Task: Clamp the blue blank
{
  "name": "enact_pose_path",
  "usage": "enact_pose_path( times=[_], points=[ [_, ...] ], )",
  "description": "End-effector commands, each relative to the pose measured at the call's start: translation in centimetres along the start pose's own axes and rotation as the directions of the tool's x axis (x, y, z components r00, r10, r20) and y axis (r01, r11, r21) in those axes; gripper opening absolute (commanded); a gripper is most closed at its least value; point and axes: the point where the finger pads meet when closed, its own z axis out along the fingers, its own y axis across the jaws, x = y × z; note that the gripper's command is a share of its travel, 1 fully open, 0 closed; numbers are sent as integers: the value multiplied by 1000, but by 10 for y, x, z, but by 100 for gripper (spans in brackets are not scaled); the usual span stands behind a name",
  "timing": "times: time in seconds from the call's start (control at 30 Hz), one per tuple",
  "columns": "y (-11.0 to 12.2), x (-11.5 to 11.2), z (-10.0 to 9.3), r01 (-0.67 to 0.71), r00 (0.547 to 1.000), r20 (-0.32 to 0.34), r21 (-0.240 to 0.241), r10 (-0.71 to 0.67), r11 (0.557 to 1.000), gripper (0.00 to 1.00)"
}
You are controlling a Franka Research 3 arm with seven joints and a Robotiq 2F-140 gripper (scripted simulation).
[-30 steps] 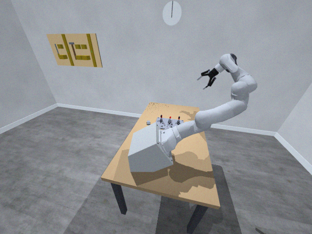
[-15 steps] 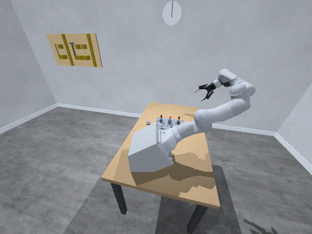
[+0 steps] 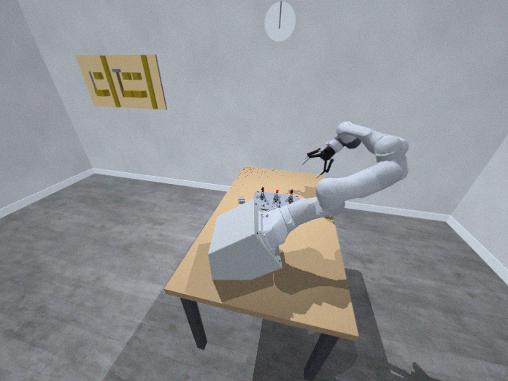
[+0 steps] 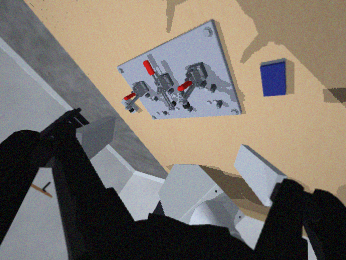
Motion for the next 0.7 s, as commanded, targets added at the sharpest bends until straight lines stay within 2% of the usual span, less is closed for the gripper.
enact_pose_path(
  times=[0.0,0.03,0.07,0.1,0.17,0.2,0.23,0.27,0.37,0.43,0.47,0.5,0.53,0.6,0.63,0.67],
  points=[
    [0,0,13,35,998,-49,-54,-38,998,100],
    [2,-8,31,67,994,-82,-119,-77,991,100],
    [2,-8,31,67,994,-82,-119,-77,991,100],
    [4,-16,46,97,986,-114,-180,-119,979,100],
    [4,-16,46,97,986,-114,-180,-119,979,100],
    [5,-23,60,125,976,-145,-237,-163,963,100],
    [5,-23,60,125,976,-145,-237,-163,963,100],
    [7,-29,73,152,963,-174,-289,-208,945,100],
    [7,-29,73,152,963,-174,-289,-208,945,100],
    [10,-39,93,199,928,-223,-380,-298,903,100],
    [10,-39,93,199,928,-223,-380,-298,903,100],
    [11,-43,101,219,908,-244,-420,-342,881,100],
    [11,-43,101,219,908,-244,-420,-342,881,100],
    [13,-51,115,252,864,-277,-486,-421,837,100],
    [13,-51,115,252,864,-277,-486,-421,837,100],
    [14,-54,121,265,841,-290,-513,-456,816,100]
  ],
)
